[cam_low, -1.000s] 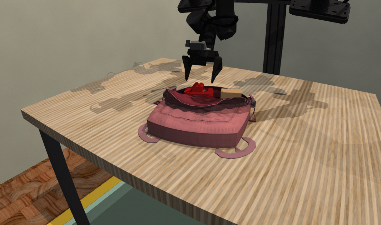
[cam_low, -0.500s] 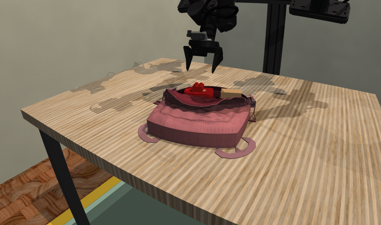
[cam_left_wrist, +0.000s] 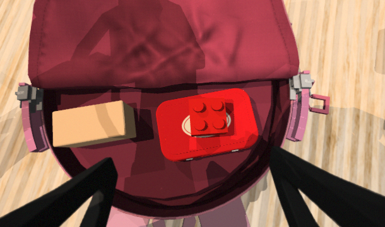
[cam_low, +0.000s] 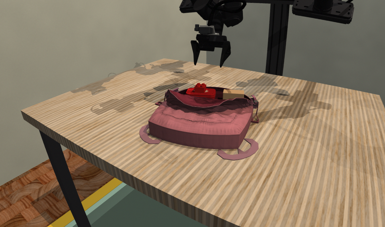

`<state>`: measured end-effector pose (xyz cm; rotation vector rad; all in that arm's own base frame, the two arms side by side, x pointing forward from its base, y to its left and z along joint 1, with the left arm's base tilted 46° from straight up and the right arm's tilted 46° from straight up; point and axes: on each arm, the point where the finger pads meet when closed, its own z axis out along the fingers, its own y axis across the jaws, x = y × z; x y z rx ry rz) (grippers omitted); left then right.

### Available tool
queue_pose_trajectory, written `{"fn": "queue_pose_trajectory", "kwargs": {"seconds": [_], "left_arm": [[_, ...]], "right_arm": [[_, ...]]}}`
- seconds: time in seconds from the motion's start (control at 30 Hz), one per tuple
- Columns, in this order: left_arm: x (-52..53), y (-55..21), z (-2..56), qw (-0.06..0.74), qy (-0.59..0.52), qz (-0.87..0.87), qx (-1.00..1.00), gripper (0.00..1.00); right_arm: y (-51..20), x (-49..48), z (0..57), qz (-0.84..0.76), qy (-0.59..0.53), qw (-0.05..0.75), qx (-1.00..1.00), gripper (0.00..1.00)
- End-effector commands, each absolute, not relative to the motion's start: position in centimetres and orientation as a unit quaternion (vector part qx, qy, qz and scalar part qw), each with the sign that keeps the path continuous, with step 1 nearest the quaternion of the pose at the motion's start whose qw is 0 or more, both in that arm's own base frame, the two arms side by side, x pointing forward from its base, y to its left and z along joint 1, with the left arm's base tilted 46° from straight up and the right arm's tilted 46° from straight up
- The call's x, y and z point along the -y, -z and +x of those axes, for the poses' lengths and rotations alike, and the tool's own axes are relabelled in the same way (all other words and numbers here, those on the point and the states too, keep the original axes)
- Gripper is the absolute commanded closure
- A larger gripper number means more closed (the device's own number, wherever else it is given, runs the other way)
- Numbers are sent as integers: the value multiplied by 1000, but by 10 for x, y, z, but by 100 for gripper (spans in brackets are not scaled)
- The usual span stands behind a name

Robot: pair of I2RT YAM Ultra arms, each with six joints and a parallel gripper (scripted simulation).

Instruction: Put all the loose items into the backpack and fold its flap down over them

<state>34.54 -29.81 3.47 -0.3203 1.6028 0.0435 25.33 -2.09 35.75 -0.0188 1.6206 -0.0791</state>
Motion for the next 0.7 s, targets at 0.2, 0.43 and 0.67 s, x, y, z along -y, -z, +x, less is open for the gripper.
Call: {"fn": "queue_pose_trajectory", "kwargs": {"seconds": [0.2, 0.43, 0.67], "left_arm": [[237, -22, 327, 683, -21, -137, -717, 10], [203, -14, 319, 680, -27, -131, -721, 10], [165, -14, 310, 685, -14, -144, -714, 10]], "right_arm": [[-382, 20, 250, -14, 38, 707, -706, 10], [-382, 20, 250, -14, 38, 707, -706, 10], [-382, 20, 250, -14, 38, 707, -706, 10]]}}
